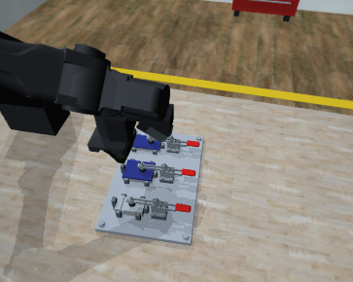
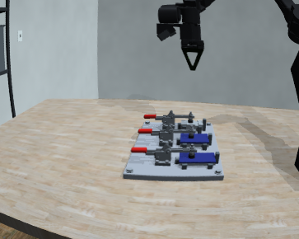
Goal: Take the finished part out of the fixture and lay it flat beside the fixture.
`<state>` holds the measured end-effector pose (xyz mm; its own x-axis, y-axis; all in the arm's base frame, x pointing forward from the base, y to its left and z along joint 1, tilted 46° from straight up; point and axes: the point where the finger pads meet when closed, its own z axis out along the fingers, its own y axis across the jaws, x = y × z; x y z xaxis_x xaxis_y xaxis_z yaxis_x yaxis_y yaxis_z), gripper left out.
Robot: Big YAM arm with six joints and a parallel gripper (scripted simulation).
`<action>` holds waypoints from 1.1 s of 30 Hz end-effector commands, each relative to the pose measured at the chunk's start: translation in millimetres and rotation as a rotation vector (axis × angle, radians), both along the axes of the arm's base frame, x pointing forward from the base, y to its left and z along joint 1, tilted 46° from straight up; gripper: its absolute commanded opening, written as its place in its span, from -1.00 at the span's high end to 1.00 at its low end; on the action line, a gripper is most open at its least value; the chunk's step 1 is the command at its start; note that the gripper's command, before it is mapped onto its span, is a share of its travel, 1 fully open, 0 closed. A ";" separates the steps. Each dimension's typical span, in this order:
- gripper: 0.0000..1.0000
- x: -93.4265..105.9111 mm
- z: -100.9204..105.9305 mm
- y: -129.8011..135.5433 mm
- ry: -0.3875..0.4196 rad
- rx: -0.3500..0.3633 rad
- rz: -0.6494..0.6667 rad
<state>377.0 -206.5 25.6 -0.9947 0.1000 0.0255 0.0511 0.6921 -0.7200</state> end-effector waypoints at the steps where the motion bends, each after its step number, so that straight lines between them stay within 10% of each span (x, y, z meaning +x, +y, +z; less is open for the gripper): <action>1: 1.00 0.9 4.3 -0.9 -0.017 0.000 -0.009; 7: 1.00 0.3 4.4 -1.0 -0.016 0.000 -0.010; 8: -0.83 0.1 4.5 -1.0 -0.016 0.001 -0.010; 33: -0.83 -2.2 4.9 -1.1 -0.012 0.001 -0.010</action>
